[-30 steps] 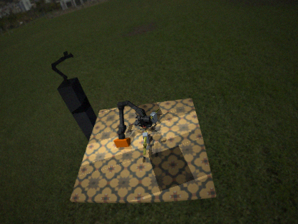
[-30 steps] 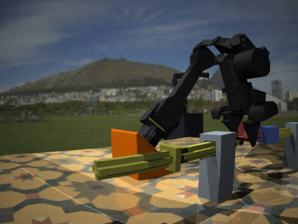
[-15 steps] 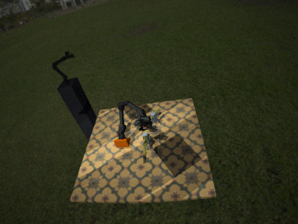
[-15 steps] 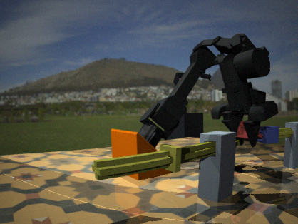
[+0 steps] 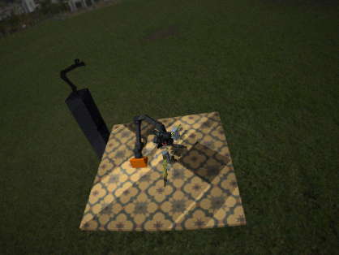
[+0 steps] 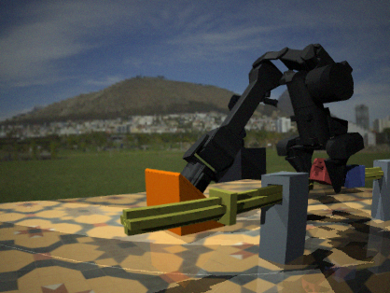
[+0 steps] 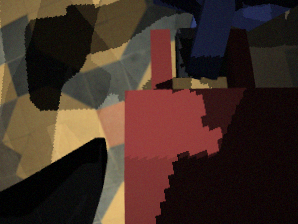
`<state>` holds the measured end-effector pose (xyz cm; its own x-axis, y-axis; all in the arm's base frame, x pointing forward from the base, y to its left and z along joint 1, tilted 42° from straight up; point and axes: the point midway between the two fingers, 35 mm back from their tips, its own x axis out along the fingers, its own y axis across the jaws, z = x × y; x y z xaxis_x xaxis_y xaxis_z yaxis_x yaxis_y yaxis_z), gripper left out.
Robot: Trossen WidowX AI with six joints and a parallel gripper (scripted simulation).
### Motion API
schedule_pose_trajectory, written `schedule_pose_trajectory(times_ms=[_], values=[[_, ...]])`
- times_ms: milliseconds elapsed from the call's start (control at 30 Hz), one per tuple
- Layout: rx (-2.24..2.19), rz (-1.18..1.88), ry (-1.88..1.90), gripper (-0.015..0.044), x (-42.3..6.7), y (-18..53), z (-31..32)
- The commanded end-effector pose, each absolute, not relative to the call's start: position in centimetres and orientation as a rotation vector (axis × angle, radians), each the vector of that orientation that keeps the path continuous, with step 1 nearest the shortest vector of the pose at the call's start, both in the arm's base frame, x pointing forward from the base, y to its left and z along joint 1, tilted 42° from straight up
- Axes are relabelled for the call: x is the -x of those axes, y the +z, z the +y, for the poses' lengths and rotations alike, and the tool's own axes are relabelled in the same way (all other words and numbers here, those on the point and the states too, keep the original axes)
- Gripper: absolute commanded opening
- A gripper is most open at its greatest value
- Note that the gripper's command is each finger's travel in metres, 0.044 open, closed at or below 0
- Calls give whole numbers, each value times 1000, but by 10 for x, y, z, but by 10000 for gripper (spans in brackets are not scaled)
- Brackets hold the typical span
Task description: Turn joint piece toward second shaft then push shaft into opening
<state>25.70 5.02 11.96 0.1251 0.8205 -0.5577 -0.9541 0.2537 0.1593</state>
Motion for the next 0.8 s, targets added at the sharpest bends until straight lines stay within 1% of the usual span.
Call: schedule_pose_trajectory(times_ms=[0, 433, 767], values=[[262, 614, 1314, 440, -257, 120, 50], [265, 619, 1314, 440, -257, 120, 50], [473, 883, 1295, 440, -257, 133, 41]])
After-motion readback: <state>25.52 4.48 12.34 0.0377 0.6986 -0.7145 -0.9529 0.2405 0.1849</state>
